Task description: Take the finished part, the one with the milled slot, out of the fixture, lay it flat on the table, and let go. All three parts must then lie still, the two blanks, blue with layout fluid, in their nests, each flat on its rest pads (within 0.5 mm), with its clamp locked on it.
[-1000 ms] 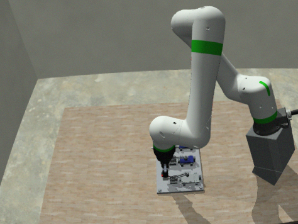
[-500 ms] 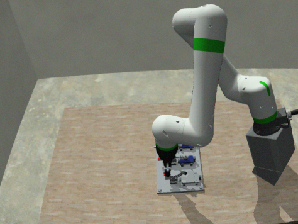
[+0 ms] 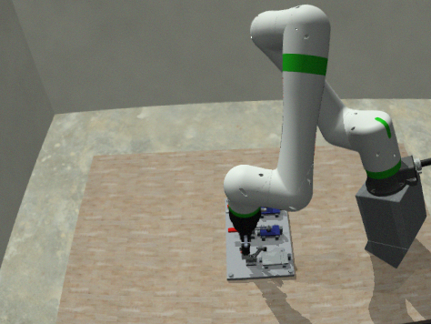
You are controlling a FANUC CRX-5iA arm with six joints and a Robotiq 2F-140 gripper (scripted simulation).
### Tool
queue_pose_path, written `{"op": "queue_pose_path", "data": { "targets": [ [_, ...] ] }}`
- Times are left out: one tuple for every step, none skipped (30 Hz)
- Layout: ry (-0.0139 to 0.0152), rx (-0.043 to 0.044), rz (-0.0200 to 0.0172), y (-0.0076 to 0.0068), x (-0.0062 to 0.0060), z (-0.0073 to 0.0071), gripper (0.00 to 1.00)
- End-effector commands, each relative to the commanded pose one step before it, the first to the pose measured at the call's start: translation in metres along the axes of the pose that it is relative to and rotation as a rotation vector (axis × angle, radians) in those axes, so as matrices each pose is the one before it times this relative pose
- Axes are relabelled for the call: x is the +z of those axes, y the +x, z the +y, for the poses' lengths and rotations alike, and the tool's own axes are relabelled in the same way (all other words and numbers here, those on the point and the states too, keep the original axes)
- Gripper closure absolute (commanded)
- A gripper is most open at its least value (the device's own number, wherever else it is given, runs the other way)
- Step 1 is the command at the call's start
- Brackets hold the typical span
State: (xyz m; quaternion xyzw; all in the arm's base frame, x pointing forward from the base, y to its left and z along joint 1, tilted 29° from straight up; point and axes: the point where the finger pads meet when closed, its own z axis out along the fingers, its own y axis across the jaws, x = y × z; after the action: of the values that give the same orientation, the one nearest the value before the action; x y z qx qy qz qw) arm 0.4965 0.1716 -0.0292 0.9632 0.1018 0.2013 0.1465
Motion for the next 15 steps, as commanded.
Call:
{"op": "queue_pose_path", "data": {
  "targets": [
    [0.0001,0.00008,-0.00031,-0.00179,-0.00017,-0.00012,0.89],
    [0.0,0.0,0.0,-0.00061,-0.00009,0.0,0.89],
    [0.0,0.0,0.0,-0.00059,-0.00008,0.0,0.89],
    [0.0,0.0,0.0,-0.00057,-0.00008,0.0,0.89],
    [0.0,0.0,0.0,-0.00055,-0.00008,0.0,0.89],
    [0.0,0.0,0.0,-0.00052,-0.00002,0.0,0.89],
    [0.0,0.0,0.0,-0.0005,0.0,0.0,0.89],
    [0.0,0.0,0.0,-0.00048,0.0,0.0,0.89],
    [0.0,0.0,0.0,-0.00046,0.0,0.0,0.89],
    [0.0,0.0,0.0,-0.00044,0.0,0.0,0.89],
    [0.0,0.0,0.0,-0.00042,0.0,0.0,0.89],
    [0.0,0.0,0.0,-0.0004,0.0,0.0,0.89],
    [0.0,0.0,0.0,-0.00038,0.0,0.0,0.89],
    [0.0,0.0,0.0,0.0,0.0,0.0,0.89],
    [0.0,0.0,0.0,0.0,0.0,0.0,0.89]
  ]
}}
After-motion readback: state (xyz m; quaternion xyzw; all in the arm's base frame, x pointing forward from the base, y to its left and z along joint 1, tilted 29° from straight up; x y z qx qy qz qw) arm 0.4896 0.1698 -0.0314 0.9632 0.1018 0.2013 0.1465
